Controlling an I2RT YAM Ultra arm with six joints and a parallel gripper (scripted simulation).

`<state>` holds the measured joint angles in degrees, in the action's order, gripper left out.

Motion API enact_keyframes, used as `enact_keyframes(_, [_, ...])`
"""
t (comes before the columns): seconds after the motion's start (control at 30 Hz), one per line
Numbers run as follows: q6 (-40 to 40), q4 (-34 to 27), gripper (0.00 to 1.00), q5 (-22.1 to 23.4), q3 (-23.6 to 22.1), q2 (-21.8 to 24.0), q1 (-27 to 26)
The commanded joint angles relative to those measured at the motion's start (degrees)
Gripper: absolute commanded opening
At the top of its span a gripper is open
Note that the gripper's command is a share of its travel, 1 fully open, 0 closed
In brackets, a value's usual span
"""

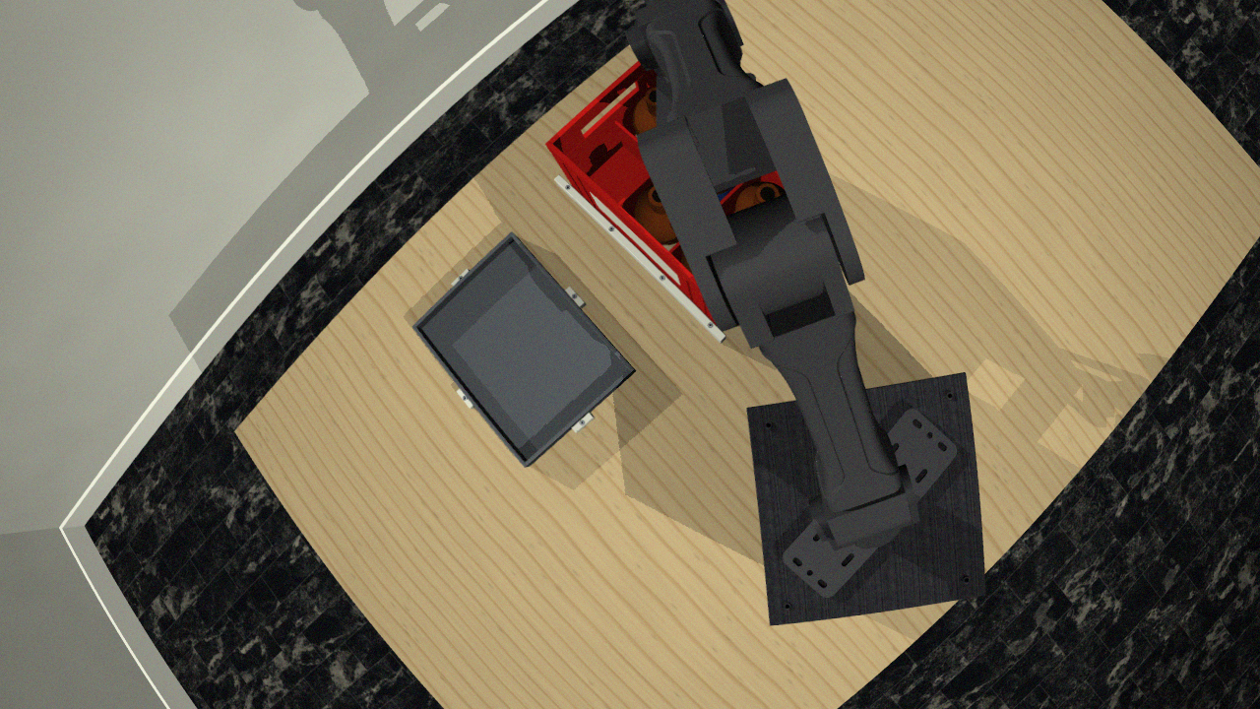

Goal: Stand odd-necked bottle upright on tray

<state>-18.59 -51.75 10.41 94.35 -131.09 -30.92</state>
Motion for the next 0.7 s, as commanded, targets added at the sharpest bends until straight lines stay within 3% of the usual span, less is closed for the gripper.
enact_keyframes(0.0, [-0.5,1.5,0.61,0.1,-1.2,0.0,0.3])
enact_keyframes(0.67, [-0.5,1.9,0.61,0.1,-1.0,-0.1,0.5])
